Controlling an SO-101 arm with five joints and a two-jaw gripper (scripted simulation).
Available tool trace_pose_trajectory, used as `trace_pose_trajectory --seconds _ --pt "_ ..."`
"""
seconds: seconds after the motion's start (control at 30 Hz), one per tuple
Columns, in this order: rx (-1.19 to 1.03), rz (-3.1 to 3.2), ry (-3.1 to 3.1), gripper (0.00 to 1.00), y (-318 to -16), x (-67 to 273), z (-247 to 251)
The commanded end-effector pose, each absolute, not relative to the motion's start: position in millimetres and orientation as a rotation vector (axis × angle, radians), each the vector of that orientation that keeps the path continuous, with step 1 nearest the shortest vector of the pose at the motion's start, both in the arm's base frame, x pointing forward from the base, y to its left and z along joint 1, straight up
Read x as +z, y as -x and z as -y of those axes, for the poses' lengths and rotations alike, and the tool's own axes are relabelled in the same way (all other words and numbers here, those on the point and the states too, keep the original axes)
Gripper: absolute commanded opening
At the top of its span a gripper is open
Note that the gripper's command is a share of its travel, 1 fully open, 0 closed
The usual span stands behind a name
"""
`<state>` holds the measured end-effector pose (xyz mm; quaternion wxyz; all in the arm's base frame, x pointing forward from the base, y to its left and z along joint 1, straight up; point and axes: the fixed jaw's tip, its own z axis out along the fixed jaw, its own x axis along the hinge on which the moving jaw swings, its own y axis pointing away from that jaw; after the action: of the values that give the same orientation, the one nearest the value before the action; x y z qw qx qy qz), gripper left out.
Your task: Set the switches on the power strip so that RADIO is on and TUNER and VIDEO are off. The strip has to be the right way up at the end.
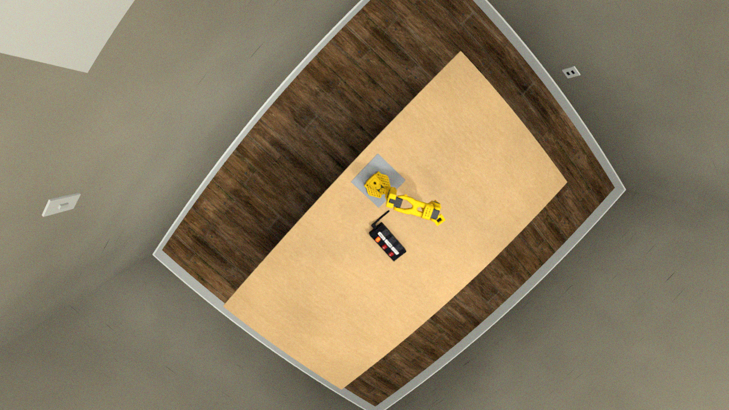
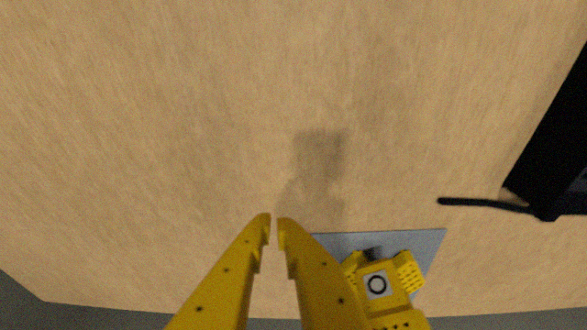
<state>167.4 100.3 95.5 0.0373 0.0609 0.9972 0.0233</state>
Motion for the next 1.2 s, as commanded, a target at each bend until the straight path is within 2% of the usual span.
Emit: trace_pose_trajectory --seconds 0.0,1.17 --pt "0.074 -3.06 -0.288 0.0 -162 97 -102" --pt "0.09 -2.994 -0.779 0.0 -148 99 -114"
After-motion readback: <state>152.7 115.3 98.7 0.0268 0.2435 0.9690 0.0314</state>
